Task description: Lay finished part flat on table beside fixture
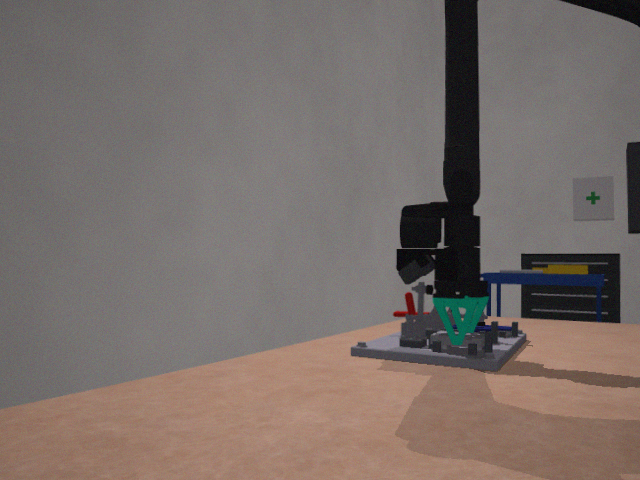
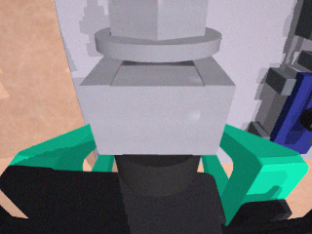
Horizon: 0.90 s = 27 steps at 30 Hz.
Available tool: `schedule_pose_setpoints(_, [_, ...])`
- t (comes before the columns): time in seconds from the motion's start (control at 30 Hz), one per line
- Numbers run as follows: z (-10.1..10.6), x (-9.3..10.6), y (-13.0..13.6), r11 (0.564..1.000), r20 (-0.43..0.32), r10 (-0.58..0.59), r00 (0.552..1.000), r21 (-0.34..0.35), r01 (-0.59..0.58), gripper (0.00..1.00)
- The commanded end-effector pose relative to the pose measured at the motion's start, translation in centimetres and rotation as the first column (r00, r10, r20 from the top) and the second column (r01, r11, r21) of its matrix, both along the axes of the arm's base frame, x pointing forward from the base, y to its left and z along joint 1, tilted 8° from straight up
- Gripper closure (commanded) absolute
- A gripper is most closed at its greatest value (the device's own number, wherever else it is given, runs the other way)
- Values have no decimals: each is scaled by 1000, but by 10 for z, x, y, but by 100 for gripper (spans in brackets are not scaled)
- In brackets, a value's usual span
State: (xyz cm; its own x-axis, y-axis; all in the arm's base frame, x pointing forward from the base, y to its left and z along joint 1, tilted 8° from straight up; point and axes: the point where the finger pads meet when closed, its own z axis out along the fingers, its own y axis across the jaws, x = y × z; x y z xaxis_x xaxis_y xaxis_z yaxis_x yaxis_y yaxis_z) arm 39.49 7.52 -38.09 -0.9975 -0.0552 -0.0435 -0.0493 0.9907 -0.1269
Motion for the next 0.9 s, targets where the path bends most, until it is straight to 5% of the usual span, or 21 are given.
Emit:
schedule_pose_setpoints(0.0, [18, 11, 4, 1000, 20, -7, 1000, -4, 7, 100])
schedule_pose_setpoints(0.87, [39, 8, 10, 1000, 18, 5, 1000, -1, -5, 100])
